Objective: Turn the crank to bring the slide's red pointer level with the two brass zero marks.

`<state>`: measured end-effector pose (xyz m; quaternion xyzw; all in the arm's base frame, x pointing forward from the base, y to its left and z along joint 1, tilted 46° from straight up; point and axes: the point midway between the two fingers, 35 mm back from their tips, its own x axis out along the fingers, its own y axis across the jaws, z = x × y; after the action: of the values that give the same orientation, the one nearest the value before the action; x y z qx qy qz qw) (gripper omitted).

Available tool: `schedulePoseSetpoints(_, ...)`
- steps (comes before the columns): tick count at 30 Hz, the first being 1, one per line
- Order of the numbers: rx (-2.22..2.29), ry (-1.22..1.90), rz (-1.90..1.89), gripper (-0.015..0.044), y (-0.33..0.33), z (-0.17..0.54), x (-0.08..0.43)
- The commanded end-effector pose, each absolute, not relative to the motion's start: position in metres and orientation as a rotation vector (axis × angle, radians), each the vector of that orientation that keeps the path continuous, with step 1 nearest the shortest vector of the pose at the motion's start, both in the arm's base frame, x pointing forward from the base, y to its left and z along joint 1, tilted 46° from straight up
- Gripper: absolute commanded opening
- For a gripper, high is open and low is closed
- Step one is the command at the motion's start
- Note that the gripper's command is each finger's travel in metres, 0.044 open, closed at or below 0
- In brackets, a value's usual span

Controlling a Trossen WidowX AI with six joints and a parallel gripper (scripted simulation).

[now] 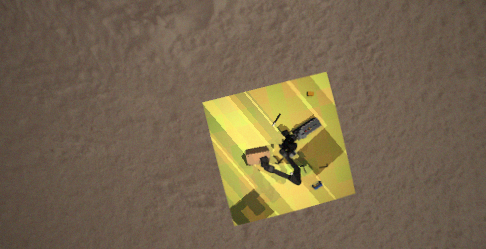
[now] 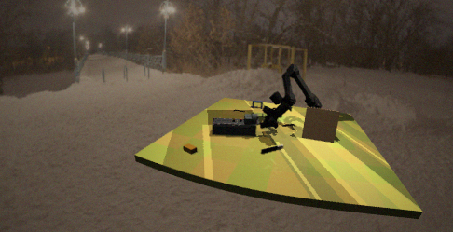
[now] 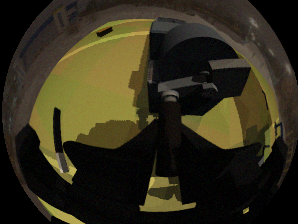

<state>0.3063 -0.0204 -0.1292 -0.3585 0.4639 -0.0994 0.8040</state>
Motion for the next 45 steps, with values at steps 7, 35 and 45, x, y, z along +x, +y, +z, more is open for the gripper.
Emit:
schedulePoseSetpoints(7, -0.767, 0.99, -0.207, 0.0, -0.0176, -0.1283, 0.3065)
schedulePoseSetpoints(35, -0.77, 0.992, -0.208, 0.0026, -0.0187, -0.1285, 0.3067)
schedulePoseSetpoints(45, -0.77, 0.992, -0.208, 0.0289, -0.0187, -0.1285, 0.3067)
